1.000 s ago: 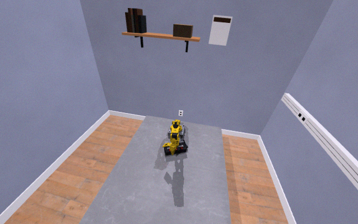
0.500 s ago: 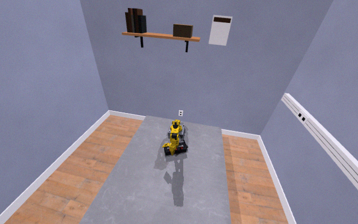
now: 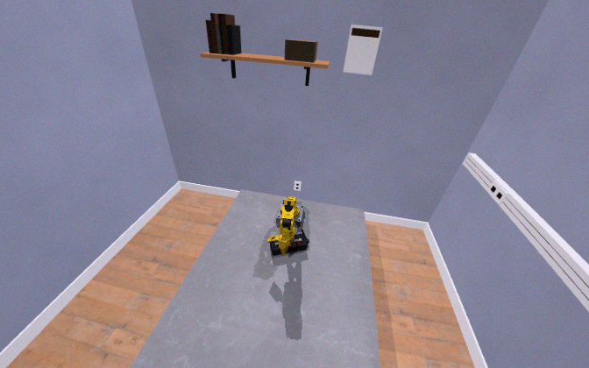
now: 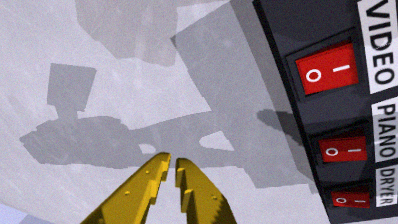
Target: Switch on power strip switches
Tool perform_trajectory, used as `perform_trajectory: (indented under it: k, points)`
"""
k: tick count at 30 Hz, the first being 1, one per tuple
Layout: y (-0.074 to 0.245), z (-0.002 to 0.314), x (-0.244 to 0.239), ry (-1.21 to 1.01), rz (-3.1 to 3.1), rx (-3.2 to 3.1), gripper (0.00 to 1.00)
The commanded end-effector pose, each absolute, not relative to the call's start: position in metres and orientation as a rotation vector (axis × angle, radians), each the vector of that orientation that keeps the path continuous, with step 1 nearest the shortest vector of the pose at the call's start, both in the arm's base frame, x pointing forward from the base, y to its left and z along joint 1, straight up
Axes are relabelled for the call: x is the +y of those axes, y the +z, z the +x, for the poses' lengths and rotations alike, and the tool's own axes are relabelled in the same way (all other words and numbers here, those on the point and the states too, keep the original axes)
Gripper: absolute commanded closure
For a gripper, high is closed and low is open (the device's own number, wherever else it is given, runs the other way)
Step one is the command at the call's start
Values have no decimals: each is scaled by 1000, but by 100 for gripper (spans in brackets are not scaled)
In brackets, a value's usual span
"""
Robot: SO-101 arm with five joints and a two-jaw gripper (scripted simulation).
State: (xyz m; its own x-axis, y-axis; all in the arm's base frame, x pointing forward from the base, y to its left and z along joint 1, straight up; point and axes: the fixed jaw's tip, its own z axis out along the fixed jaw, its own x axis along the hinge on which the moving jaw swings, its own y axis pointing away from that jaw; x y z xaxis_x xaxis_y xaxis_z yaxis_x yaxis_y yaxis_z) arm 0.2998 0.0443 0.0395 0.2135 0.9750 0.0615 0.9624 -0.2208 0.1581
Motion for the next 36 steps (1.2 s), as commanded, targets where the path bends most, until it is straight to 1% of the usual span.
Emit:
perform_trajectory:
  k: [1, 13, 19, 21, 30, 36]
  points:
    - [38, 300, 43, 220, 2380, 1908, 100]
    - [38, 295, 36, 183, 2409, 1896, 100]
    - [38, 277, 23, 108, 2469, 1869, 100]
    - [38, 277, 23, 108, 2469, 1869, 100]
    - [32, 242, 8, 10, 2548, 1831, 100]
    - [31, 236, 6, -3, 2558, 1826, 100]
